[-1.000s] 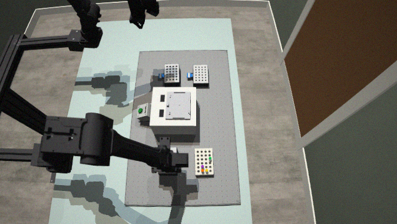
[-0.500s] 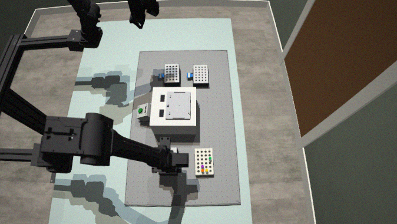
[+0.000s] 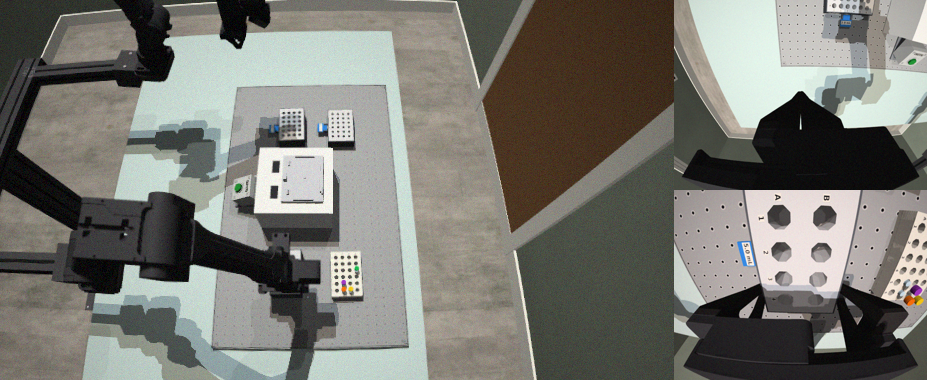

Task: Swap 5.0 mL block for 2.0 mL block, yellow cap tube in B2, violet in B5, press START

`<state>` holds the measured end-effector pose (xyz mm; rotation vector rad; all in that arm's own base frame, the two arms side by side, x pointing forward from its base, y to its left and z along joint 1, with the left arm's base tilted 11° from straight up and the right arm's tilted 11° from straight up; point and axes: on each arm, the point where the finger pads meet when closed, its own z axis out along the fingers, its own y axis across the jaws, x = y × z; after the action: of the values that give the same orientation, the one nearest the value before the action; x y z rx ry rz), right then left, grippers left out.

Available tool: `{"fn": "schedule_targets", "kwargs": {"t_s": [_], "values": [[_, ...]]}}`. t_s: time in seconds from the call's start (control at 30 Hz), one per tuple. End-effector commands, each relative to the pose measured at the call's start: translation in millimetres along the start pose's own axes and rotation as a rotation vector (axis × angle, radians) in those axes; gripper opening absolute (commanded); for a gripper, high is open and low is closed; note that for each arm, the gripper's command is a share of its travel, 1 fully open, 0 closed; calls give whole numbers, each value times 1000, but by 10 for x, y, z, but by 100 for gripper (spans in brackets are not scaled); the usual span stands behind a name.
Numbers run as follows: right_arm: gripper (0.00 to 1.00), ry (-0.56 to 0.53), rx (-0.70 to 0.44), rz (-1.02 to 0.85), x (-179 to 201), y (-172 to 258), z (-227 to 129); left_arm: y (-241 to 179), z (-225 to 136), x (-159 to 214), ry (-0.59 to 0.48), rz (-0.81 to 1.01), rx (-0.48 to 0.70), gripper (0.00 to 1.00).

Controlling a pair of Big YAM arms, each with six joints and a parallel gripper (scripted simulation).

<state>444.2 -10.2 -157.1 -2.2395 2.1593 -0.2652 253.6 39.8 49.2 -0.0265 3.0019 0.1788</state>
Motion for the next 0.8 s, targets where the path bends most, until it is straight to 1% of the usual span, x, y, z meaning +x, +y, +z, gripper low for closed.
{"fn": "schedule_targets", "kwargs": {"t_s": [0.0, 0.77], "values": [[100, -6, 62, -3, -64, -278, -83, -3, -150, -235, -50, 24, -4, 0], [100, -6, 62, -3, -64, -278, -83, -3, -146, -209, -41, 24, -4, 0]]}}
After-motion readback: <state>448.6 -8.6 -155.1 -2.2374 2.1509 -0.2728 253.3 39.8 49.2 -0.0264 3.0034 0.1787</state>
